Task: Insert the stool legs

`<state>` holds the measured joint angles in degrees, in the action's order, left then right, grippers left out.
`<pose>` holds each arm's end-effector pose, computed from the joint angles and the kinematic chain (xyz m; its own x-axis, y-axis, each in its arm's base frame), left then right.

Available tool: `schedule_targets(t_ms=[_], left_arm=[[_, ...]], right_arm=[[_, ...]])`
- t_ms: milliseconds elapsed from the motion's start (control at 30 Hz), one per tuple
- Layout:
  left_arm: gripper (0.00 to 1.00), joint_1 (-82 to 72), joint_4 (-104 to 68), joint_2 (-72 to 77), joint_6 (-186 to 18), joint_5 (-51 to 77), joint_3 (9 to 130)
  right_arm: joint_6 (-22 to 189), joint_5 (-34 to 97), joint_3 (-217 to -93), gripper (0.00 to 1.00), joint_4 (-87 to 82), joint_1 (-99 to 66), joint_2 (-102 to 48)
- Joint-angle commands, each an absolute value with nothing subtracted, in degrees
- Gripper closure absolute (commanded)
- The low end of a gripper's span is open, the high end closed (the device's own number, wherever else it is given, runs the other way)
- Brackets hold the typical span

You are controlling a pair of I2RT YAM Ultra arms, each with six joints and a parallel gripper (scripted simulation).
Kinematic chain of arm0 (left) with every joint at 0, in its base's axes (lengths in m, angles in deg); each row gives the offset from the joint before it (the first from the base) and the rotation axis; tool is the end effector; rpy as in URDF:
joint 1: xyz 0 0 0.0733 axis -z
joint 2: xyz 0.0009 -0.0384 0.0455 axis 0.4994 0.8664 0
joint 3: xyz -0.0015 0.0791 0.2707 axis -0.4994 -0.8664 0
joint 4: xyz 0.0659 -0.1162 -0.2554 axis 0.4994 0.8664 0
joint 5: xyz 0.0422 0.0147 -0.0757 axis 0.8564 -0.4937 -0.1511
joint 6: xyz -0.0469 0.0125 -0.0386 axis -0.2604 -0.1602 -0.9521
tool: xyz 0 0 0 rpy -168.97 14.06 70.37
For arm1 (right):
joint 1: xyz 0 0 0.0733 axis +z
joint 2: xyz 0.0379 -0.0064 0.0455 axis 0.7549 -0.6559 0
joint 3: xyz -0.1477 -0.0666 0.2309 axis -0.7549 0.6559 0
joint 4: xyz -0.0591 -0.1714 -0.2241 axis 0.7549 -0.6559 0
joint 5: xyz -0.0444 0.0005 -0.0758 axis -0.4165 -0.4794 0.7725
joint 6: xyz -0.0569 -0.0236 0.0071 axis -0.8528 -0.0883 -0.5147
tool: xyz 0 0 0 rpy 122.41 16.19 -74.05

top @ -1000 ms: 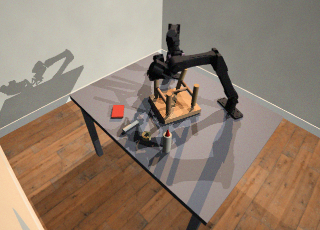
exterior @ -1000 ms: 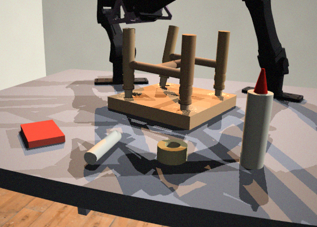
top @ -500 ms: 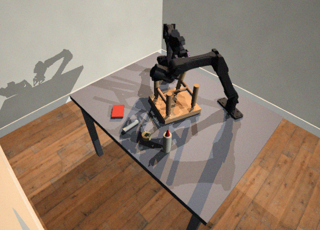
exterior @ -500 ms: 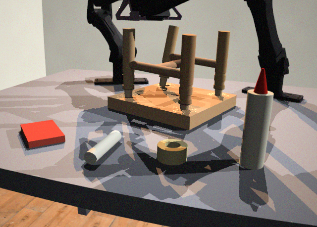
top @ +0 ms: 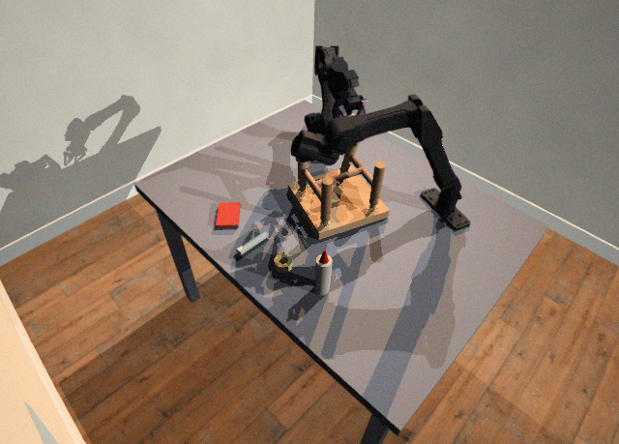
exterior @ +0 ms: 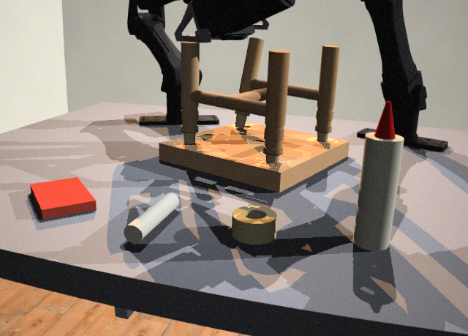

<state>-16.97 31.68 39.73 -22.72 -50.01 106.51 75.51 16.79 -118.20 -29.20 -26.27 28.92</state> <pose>0.4598 -0.1489 0.2776 -0.0228 0.3705 -0.9286 0.9994 -0.0154 -0.0306 0.1304 0.0724 0.3023 -0.2652 -0.2494 -0.9314 -0.6855 0.7281 0.0002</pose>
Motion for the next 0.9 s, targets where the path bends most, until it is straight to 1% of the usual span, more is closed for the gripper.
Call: schedule_targets(t_ms=[0,700,867], left_arm=[[0.31,-16.51,29.32,37.62,-22.65,-50.94,105.32],[0.31,-16.45,21.38,37.64,-23.24,-50.91,98.60],[0.31,-16.49,20.74,37.43,-23.60,-50.91,99.23]], right_arm=[[75.44,16.97,-120.12,0.31,-29.07,-25.93,30.55],[75.44,16.97,-120.12,0.31,-29.07,-25.93,30.55],[75.44,16.97,-120.12,0.31,-29.07,-25.93,30.55]])
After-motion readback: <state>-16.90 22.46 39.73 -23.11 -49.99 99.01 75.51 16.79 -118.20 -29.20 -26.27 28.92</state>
